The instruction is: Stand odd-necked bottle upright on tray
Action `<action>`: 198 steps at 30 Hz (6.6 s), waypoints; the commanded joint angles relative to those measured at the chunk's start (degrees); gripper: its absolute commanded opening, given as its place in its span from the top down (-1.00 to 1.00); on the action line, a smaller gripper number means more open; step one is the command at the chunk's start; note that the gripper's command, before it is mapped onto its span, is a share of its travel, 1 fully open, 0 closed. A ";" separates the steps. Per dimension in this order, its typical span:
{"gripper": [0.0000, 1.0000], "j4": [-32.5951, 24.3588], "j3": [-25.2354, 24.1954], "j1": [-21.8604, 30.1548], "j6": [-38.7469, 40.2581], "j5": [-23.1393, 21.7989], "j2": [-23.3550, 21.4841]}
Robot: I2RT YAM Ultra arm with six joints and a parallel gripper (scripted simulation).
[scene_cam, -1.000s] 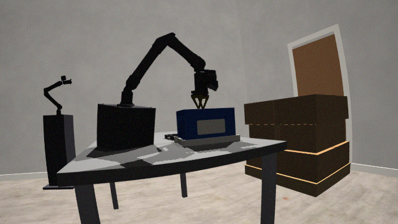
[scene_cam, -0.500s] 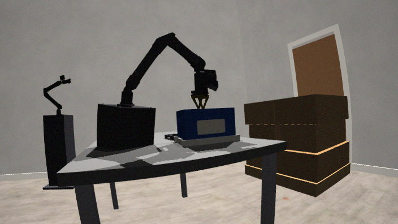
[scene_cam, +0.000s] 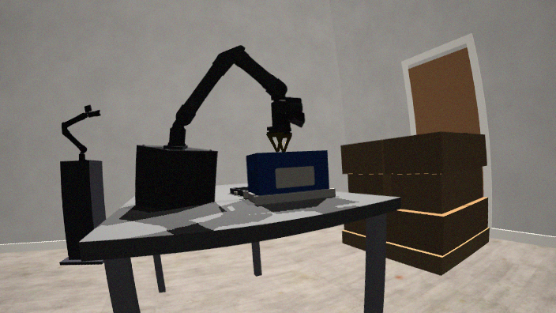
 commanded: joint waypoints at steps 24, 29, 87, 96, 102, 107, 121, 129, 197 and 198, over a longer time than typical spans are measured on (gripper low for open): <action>-0.21 1.08 -1.23 -0.12 -0.30 0.04 -0.24; -0.21 1.12 -1.26 -0.14 -0.31 0.04 -0.12; -0.21 8.46 -2.25 -1.17 -1.06 -0.04 3.65; -0.21 8.51 -2.33 -0.90 -1.06 -0.04 3.85; -0.21 8.51 -2.33 -0.90 -1.06 -0.04 3.85; -0.21 8.51 -2.33 -0.90 -1.05 -0.04 3.85; -0.21 8.51 -2.33 -0.90 -1.05 -0.04 3.85; -0.21 8.51 -2.33 -0.90 -1.05 -0.04 3.85; 1.00 8.43 -2.33 -0.90 -0.99 0.13 3.86; 1.00 8.43 -2.33 -0.90 -0.99 0.13 3.86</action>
